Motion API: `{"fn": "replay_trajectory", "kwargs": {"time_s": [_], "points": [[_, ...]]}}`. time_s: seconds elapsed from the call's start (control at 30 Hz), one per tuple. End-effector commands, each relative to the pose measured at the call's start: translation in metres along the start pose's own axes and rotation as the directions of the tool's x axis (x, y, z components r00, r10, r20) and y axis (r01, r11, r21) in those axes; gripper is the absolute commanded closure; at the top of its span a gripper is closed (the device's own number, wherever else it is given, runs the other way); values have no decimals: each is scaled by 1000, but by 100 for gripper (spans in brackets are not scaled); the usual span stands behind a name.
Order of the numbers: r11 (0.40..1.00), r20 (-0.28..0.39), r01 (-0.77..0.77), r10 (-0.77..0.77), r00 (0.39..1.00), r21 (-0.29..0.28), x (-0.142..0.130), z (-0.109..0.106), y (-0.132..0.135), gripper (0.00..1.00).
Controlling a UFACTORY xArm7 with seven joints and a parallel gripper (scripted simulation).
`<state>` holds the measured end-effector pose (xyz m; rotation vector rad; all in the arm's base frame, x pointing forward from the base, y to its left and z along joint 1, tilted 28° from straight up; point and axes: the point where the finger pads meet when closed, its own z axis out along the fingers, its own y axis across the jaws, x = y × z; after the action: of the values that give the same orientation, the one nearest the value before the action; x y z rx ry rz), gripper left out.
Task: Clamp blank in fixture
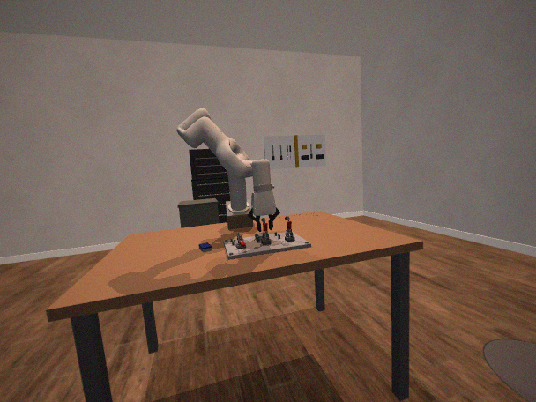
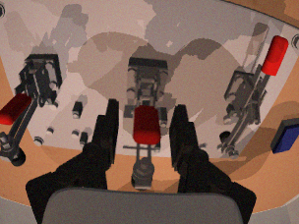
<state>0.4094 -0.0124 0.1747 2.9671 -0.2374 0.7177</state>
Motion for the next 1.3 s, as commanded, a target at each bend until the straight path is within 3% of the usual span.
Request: {"fn": "replay_trajectory", "kwargs": {"time_s": [0.0, 0.2, 0.63, 0.67, 1.27], "points": [[1000, -3, 0, 0, 1000, 1, 1, -13, 0, 53], [1000, -3, 0, 0, 1000, 1, 1, -42, 0, 53], [1000, -3, 0, 0, 1000, 1, 1, -49, 0, 53], [1000, -3, 0, 0, 1000, 1, 1, -49, 0, 1], [1000, -3, 0, 0, 1000, 1, 1, -36, 0, 1]]}}
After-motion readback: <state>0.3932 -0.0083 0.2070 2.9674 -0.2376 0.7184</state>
